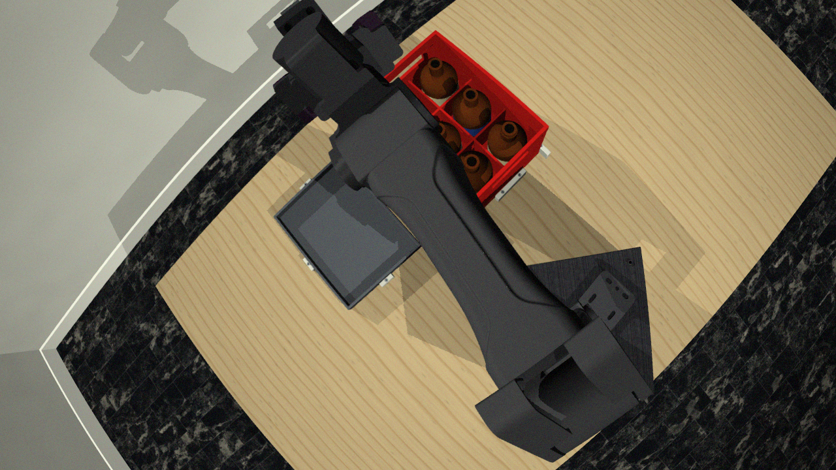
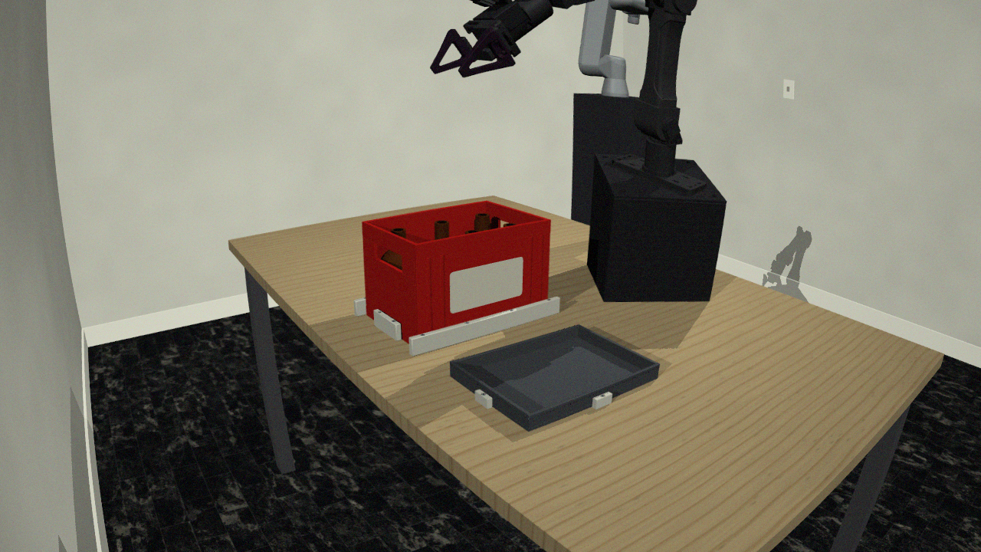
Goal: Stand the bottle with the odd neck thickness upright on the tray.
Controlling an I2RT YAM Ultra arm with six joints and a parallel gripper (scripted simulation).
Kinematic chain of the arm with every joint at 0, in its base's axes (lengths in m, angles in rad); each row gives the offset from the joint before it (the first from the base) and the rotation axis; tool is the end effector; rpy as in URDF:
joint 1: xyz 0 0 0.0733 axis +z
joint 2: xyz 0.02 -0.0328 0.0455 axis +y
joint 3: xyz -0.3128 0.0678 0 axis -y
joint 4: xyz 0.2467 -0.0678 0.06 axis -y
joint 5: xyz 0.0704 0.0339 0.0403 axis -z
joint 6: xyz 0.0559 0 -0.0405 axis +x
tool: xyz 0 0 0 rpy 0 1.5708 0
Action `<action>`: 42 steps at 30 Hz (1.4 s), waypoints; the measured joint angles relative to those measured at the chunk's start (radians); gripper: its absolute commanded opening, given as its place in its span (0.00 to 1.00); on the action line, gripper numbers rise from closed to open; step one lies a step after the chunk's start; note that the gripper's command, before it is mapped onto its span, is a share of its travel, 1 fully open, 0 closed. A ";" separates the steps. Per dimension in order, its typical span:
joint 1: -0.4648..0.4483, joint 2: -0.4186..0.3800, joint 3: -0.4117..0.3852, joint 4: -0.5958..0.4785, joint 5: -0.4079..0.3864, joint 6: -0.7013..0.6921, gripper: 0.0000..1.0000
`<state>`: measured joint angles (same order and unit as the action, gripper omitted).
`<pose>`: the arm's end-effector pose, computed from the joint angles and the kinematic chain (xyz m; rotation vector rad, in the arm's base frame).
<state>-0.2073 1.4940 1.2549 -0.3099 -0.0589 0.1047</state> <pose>0.3507 -0.0693 0.3645 0.2946 2.0982 0.0014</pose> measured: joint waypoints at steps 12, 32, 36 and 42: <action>-0.138 0.298 0.161 -0.249 -0.041 0.077 1.00; -0.329 0.704 0.388 -0.622 -0.106 0.181 1.00; -0.340 0.731 0.416 -0.660 -0.114 0.190 1.00; -0.349 0.733 0.433 -0.693 -0.120 0.197 1.00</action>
<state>-0.5564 2.2269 1.6878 -1.0027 -0.1791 0.3019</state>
